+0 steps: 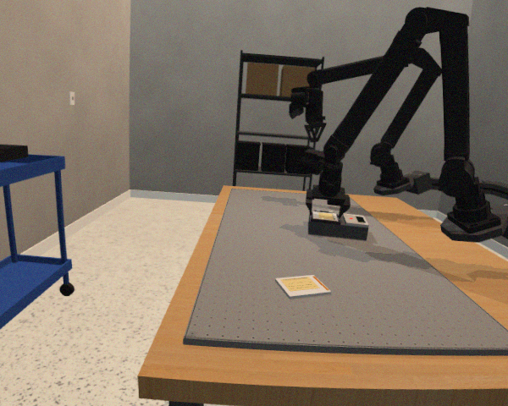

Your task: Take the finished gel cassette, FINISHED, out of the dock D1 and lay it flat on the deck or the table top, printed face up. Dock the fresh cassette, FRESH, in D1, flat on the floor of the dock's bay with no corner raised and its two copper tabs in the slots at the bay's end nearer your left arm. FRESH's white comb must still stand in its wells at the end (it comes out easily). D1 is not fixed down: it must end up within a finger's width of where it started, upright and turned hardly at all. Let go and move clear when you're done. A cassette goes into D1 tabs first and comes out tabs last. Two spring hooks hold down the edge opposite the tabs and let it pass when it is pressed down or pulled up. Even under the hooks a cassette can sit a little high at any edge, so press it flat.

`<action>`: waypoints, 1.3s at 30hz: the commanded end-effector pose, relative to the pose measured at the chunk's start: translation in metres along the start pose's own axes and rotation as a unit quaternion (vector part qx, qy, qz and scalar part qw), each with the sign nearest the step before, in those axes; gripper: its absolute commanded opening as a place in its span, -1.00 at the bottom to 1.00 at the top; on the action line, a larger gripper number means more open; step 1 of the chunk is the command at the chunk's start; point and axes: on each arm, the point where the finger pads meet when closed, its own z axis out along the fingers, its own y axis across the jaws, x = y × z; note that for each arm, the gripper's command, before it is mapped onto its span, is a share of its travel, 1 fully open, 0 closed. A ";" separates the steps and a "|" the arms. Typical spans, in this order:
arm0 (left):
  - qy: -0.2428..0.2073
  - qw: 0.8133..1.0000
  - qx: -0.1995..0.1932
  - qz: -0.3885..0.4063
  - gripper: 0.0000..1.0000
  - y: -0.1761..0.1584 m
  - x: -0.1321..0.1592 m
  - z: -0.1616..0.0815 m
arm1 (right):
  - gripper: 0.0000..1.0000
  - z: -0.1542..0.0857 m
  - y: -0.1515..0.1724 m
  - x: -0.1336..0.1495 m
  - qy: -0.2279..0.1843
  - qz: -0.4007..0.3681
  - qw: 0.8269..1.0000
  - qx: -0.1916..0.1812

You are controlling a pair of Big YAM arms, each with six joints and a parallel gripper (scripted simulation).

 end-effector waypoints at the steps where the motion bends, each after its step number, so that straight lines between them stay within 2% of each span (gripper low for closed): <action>1: -0.001 1.000 -0.003 0.001 0.96 0.003 -0.001 -0.001 | 1.00 -0.024 -0.003 -0.018 -0.022 0.005 1.000 0.009; 39: -0.001 1.000 -0.004 0.001 0.96 0.003 -0.001 -0.009 | 1.00 -0.024 -0.003 -0.018 -0.022 0.005 1.000 0.009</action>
